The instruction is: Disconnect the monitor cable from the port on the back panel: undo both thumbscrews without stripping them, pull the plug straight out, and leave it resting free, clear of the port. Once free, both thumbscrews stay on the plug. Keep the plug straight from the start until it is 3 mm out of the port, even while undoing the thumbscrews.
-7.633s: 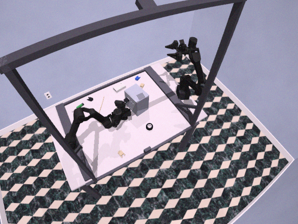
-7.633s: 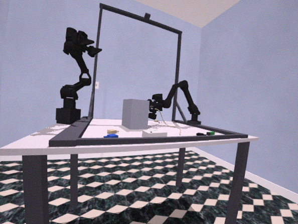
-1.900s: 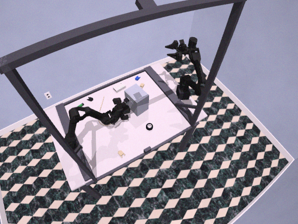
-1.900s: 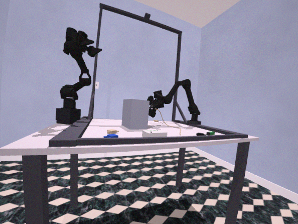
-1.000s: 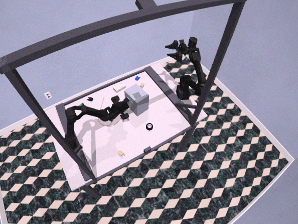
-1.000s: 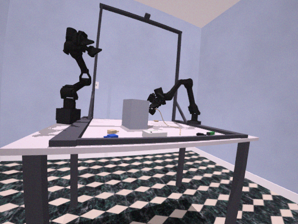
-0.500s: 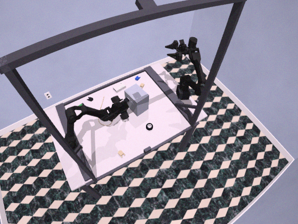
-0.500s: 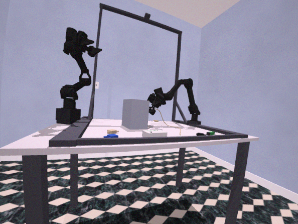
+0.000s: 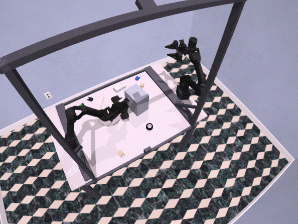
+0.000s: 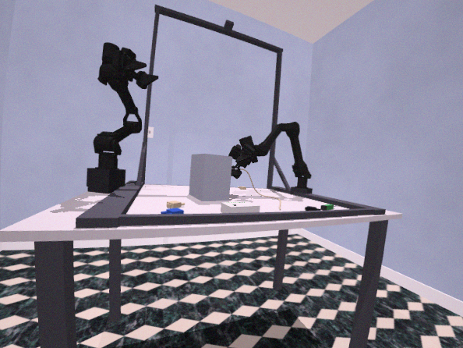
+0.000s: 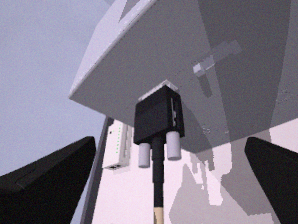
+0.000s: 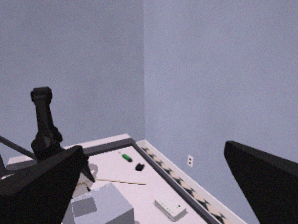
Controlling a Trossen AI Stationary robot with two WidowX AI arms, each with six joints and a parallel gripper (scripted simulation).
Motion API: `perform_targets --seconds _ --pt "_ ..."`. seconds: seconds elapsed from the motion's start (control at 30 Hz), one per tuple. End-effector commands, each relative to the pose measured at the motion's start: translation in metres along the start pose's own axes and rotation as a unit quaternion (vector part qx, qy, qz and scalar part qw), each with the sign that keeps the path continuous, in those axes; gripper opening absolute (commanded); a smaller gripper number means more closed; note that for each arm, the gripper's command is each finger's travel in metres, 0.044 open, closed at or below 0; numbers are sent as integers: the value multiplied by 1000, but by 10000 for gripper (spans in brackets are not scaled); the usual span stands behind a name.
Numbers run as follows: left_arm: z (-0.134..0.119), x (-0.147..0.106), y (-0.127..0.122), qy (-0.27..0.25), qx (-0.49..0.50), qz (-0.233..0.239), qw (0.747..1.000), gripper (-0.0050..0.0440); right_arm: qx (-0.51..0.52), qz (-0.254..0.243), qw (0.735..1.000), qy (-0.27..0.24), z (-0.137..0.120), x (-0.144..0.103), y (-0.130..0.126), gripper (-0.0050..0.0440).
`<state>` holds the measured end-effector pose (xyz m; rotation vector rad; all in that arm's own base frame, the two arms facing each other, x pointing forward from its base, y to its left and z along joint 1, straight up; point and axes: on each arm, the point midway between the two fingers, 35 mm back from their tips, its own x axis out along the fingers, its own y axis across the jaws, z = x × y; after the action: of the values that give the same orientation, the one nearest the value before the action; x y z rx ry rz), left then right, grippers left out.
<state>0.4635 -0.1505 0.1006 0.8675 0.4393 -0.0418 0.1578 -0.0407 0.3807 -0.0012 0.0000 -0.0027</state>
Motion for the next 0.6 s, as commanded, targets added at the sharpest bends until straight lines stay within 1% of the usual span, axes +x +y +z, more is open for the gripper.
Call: perform_targets --seconds 0.0,0.07,0.17,0.23,0.43,0.57 --pt "9 0 6 -15 27 27 999 440 -2 1 1000 -1 3 0 1 440" --pt "9 0 6 -15 27 27 999 440 -2 1 1000 -1 3 0 1 440" --pt "10 2 3 -22 88 69 994 440 -2 1 1000 -1 3 0 1 440" --pt "6 4 -3 -14 146 96 985 440 -2 1 1000 -1 3 0 1 440" --pt "5 0 -4 -9 212 160 964 440 -2 1 1000 -1 3 0 1 440" --pt "4 -1 -5 -4 227 170 959 440 -2 1 1000 -1 3 0 1 440"
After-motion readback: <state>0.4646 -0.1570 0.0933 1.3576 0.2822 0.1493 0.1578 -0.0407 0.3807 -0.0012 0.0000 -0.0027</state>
